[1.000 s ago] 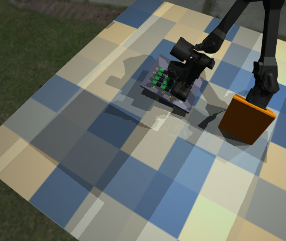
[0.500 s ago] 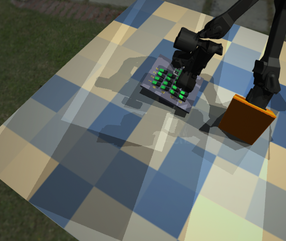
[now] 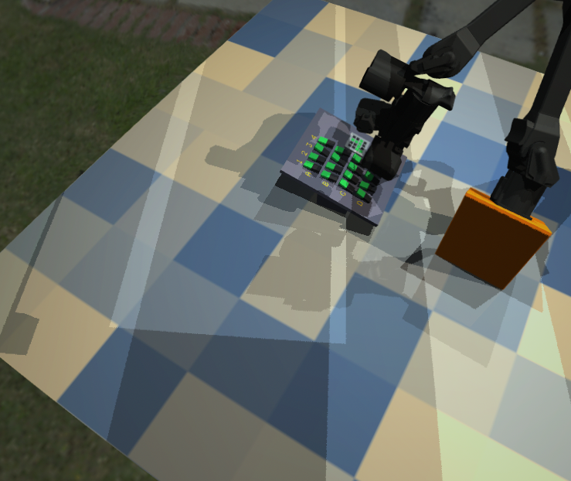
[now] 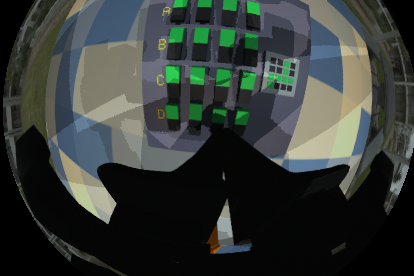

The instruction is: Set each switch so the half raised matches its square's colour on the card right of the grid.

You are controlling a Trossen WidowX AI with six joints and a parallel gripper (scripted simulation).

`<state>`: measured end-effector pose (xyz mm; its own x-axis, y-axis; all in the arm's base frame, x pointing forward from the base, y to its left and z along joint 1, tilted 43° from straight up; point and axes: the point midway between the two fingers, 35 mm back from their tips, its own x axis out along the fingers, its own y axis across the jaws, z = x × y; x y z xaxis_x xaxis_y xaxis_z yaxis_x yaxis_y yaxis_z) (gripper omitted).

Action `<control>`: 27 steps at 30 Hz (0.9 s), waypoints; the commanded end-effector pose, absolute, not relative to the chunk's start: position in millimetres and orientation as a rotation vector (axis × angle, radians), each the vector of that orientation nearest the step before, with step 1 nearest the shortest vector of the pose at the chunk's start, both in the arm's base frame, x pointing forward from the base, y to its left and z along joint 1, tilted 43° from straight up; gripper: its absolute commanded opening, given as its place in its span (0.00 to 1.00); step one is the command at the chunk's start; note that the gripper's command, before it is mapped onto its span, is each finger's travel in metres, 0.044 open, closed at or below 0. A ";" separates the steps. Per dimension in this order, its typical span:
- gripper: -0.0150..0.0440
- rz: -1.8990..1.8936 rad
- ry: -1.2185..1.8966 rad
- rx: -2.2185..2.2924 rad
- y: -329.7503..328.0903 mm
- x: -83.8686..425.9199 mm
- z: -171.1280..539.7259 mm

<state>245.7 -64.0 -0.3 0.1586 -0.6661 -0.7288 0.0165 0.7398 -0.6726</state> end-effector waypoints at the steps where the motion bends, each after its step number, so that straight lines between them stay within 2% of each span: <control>1: 0.25 -0.541 1.367 -0.602 -80.9 243.4 -16.7; 27: 0.25 -0.542 1.367 -0.603 -97.3 246.9 -34.0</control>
<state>248.2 -95.6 -30.0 0.1323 -0.6780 -0.7231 0.0150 0.7308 -0.6825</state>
